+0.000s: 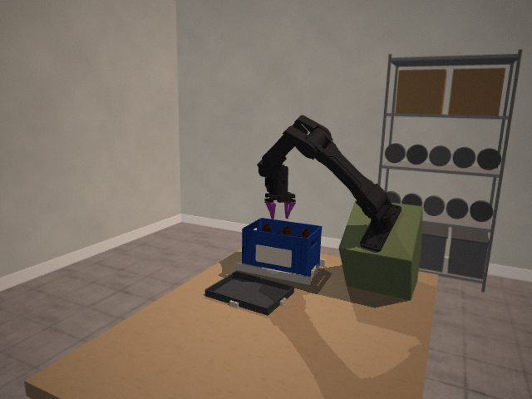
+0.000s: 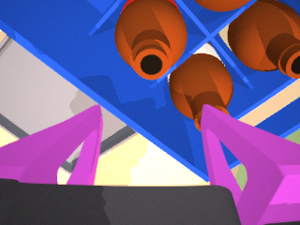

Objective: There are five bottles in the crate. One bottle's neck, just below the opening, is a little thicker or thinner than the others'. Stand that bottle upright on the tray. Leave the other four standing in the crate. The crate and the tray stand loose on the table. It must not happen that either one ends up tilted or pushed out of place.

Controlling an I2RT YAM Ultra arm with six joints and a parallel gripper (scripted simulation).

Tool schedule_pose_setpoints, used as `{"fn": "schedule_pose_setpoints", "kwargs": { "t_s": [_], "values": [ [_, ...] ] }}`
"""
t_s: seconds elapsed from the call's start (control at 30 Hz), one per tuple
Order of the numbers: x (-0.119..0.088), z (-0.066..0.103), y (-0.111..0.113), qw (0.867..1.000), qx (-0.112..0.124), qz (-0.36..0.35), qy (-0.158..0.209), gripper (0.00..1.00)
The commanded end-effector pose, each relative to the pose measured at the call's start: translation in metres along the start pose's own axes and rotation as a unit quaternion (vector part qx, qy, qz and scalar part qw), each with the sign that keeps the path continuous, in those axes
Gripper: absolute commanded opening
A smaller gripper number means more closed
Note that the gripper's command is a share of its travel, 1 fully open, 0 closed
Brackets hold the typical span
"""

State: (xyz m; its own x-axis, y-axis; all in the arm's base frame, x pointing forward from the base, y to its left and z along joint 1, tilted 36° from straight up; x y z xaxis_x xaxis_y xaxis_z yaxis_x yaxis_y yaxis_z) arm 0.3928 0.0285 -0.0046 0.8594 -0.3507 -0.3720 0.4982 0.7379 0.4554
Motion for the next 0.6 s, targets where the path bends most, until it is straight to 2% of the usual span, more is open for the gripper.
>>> {"fn": "schedule_pose_setpoints", "kwargs": {
  "t_s": [0.0,0.17,0.3,0.43,0.57],
  "values": [
    [0.013,0.019,0.003,0.999,0.011,0.002,-0.033,0.61],
    [0.013,0.015,0.002,0.999,0.010,0.001,-0.031,0.61],
    [0.005,0.002,-0.008,1.000,0.004,-0.013,-0.012,0.61],
    [0.010,0.005,-0.003,1.000,0.007,-0.006,-0.022,0.61],
    [0.004,-0.008,-0.004,1.000,0.003,-0.007,-0.008,0.61]
  ]
}}
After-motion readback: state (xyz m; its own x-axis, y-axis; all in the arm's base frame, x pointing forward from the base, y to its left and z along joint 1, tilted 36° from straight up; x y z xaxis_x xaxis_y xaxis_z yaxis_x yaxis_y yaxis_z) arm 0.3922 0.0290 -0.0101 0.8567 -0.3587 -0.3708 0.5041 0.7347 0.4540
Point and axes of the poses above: the point where the finger pads meet when closed, its own z axis back along the fingers, its own y axis across the jaws, x = y × z, the point moved 5 cm from there along z, back along the fingers, and after that the axes turned 3 degrees about z, right-handed, at the moved point
